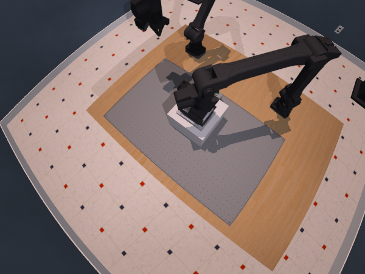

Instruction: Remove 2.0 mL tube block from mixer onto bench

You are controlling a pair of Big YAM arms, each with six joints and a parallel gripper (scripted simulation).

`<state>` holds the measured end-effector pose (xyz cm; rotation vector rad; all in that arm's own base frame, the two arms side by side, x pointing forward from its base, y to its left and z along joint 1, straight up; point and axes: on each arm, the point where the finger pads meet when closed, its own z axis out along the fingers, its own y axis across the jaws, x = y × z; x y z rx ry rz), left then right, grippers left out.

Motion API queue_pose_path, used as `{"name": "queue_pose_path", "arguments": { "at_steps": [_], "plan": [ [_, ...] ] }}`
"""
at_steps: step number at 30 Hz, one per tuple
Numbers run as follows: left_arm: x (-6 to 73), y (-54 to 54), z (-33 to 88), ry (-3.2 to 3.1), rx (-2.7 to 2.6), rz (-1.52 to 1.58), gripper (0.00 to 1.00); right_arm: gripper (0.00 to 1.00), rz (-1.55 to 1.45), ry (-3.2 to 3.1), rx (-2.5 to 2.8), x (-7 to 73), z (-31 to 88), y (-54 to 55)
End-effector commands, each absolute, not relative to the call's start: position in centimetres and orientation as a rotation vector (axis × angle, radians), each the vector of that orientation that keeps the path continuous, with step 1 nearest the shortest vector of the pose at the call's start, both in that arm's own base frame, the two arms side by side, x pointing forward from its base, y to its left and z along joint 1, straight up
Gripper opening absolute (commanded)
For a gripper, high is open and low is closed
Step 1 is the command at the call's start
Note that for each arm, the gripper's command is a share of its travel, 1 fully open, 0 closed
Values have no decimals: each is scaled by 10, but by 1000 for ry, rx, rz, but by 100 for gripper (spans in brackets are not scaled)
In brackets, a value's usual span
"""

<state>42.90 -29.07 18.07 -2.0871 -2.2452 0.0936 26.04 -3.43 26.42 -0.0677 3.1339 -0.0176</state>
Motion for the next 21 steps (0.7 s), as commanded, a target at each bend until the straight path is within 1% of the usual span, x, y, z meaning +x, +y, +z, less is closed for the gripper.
{"name": "queue_pose_path", "arguments": {
  "at_steps": [1, 21],
  "plan": [
    [442, -305, 236, -2323, -2199, 78, 0, 0, -15, 3140, -80, 259, 266, -35],
    [445, -307, 243, -2334, -2213, 73, 0, 0, -15, 3137, -81, 260, 267, -35]
  ]
}}
